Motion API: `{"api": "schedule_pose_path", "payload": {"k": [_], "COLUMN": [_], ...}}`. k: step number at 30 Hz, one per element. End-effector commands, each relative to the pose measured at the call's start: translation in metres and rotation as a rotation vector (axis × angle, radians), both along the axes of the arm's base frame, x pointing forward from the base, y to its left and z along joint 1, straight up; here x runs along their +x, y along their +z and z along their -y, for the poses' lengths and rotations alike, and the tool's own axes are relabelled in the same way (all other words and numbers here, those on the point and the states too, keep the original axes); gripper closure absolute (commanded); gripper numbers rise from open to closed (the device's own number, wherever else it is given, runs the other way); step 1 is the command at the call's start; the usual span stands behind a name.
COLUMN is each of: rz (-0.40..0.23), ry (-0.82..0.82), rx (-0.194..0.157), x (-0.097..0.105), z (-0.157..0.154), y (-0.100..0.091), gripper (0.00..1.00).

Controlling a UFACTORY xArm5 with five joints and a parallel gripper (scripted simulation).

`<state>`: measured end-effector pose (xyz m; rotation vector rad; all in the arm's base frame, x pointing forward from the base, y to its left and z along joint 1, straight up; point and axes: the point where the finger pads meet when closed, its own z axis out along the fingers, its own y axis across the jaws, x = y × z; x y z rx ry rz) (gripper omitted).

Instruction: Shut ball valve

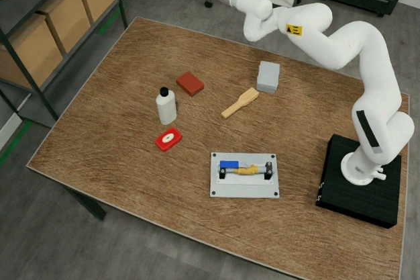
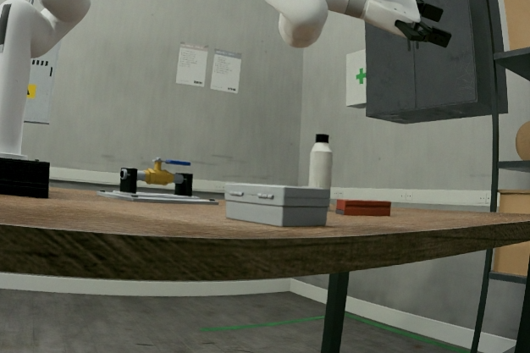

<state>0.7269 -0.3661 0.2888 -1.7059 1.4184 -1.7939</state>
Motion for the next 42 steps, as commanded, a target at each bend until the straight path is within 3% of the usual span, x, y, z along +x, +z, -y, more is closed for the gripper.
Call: {"api": "schedule_pose_path", "payload": {"k": [1,22,25,31,34,36,38,39,41,42], "rz": [0.005,-0.015,-0.067,-0.251,-0.251,-0.356,-0.356,-0.415,-0.415,-0.476], "ry": [0.000,0.008,0.029,0.114,0.114,0.171,0.171,0.205,0.205,0.242], "rx": [-0.002,-0.005,-0.011,-0.037,-0.037,-0.056,-0.056,-0.067,-0.067,-0.079], "x": [0.000,0.001,0.004,0.005,0.005,0.000,0.000,-0.004,-0.004,-0.011], "z": [0.000,-0.004,-0.017,-0.062,-0.062,-0.090,-0.090,-0.106,-0.106,-0.123], "y": [0.003,0.003,0.003,0.001,0.001,-0.002,-0.002,-0.003,-0.003,-0.005], "gripper": [0.00,0.00,0.00,0.00,0.00,0.00,0.00,0.00,0.00,0.00]}}
